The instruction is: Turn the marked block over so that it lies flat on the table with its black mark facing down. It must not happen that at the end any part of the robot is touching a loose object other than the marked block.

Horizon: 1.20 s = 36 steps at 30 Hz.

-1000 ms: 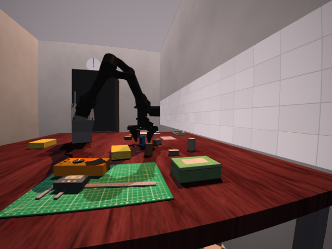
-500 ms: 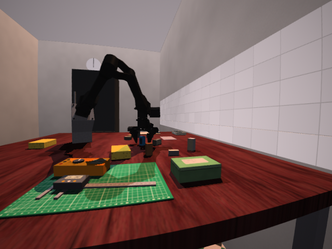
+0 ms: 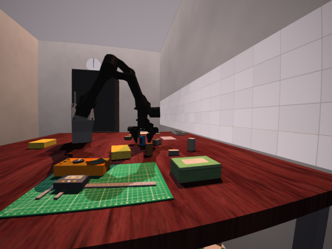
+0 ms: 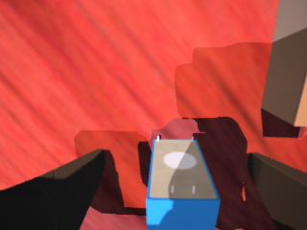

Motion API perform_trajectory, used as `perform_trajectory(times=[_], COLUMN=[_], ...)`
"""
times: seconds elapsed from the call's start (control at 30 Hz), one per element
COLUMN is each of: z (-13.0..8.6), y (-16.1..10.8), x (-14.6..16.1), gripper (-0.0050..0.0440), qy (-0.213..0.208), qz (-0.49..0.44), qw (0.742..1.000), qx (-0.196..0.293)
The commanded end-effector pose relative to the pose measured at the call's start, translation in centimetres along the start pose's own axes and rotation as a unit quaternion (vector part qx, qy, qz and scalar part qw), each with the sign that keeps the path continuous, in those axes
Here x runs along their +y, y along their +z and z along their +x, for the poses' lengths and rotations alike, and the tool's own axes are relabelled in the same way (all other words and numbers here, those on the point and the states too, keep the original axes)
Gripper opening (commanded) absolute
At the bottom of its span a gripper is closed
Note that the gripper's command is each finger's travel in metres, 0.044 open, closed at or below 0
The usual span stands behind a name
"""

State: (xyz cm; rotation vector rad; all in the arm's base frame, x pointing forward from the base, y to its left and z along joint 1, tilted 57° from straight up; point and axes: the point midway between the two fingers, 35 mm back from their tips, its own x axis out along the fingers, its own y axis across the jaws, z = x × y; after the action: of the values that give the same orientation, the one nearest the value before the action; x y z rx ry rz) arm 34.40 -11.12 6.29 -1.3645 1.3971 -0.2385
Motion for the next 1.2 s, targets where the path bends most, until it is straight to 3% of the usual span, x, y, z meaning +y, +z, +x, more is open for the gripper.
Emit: perform_trajectory(times=[0.0,0.5,0.53,1.17], z=[0.02,0.02,0.02,0.04], y=[-0.09,-0.09,-0.09,-0.13], x=[-0.03,-0.03,-0.03,-0.04], gripper=[0.044,0.044,-0.005,-0.005], qy=[0.0,0.0,0.0,0.0], qz=[0.0,0.0,0.0,0.0], qw=[1.0,1.0,1.0,1.0], qx=[-0.001,-0.001,-0.001,0.0])
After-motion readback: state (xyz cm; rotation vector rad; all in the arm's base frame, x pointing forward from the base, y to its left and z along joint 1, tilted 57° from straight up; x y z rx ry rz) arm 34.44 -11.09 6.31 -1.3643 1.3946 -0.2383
